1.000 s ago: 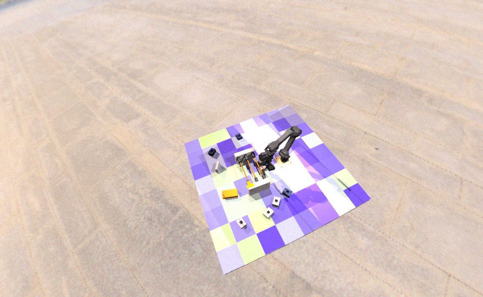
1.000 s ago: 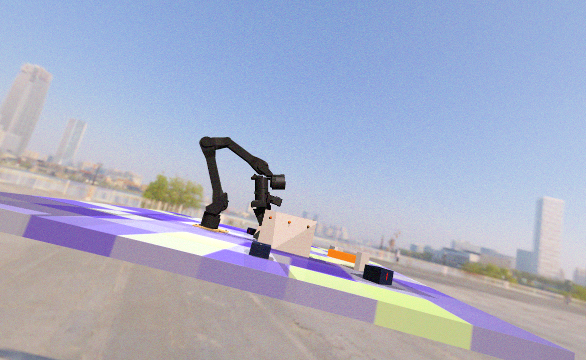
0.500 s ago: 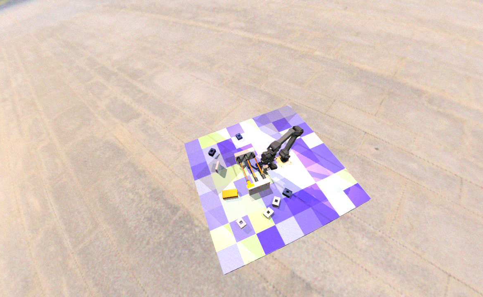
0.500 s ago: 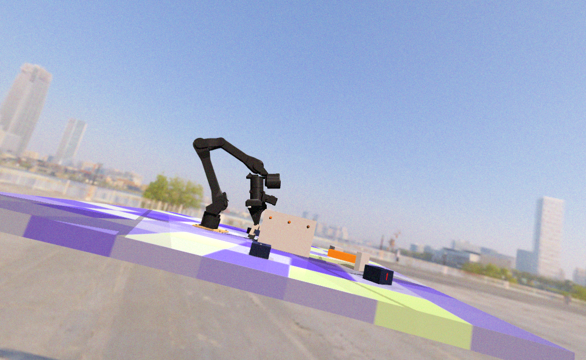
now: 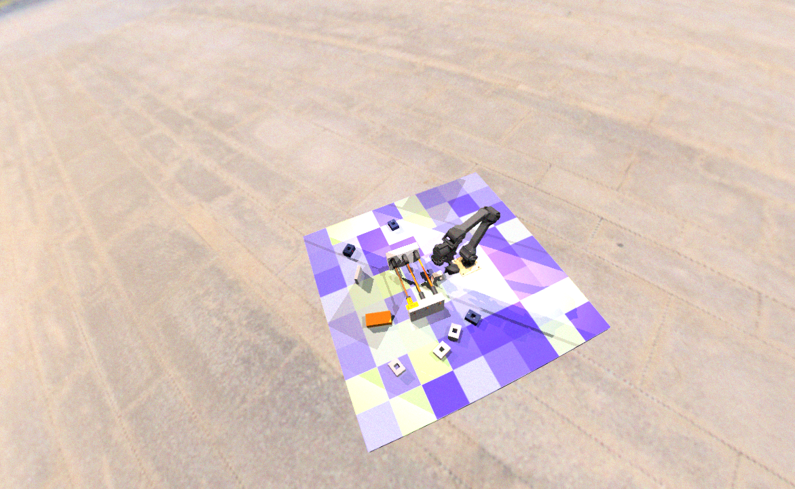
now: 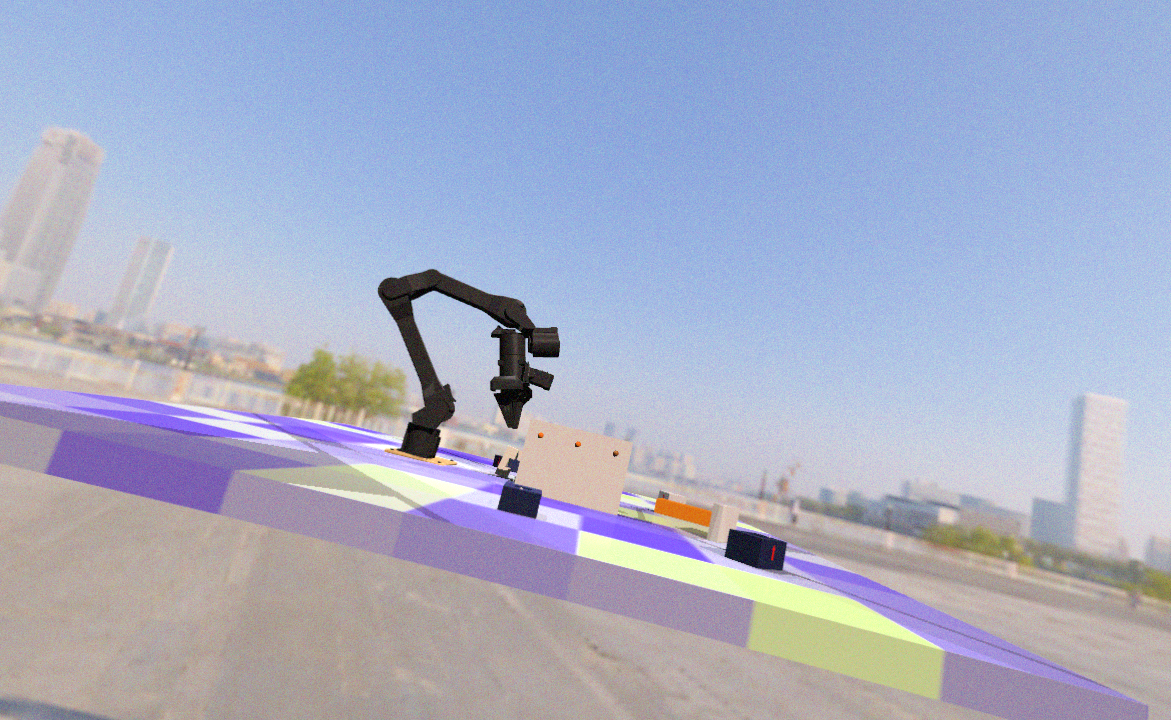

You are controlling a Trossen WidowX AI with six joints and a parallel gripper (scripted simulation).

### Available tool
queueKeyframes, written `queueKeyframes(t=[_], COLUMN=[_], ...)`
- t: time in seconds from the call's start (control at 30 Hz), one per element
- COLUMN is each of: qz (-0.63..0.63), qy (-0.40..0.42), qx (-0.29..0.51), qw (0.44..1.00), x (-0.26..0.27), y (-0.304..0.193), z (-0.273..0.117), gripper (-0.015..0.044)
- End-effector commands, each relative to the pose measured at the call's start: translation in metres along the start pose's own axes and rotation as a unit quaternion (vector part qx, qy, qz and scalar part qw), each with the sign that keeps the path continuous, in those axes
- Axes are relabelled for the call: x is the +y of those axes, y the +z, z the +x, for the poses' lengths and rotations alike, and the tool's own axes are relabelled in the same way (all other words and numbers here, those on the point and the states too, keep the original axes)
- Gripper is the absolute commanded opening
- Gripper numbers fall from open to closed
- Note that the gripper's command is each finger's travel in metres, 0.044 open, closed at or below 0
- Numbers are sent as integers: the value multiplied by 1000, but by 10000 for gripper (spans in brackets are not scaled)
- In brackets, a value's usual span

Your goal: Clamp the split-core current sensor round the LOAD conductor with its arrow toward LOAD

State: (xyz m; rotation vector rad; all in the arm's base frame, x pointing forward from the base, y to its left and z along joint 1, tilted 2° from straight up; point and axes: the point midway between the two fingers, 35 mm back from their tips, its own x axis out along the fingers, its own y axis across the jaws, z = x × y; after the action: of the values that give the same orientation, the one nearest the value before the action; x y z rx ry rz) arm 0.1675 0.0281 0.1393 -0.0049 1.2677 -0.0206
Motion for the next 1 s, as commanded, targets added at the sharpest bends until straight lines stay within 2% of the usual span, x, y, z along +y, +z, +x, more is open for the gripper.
queueKeyframes(t=[0.0,0.07,0.17,0.3,0.43,0.6,0.67,0.97], qz=[4,-26,-157,-336,-503,-677,-698,-698], qy=[-2,-3,0,14,39,81,88,88], qx=[-2,3,25,53,76,90,90,90], qw=[1000,1000,987,940,860,726,705,705], x=[-1,-1,-1,-1,-1,-2,-2,0], y=[-3,-1,5,15,24,36,38,37], z=[-11,-11,-12,-11,-9,-5,-4,2], gripper=[282,320,320,320,320,320,320,320])
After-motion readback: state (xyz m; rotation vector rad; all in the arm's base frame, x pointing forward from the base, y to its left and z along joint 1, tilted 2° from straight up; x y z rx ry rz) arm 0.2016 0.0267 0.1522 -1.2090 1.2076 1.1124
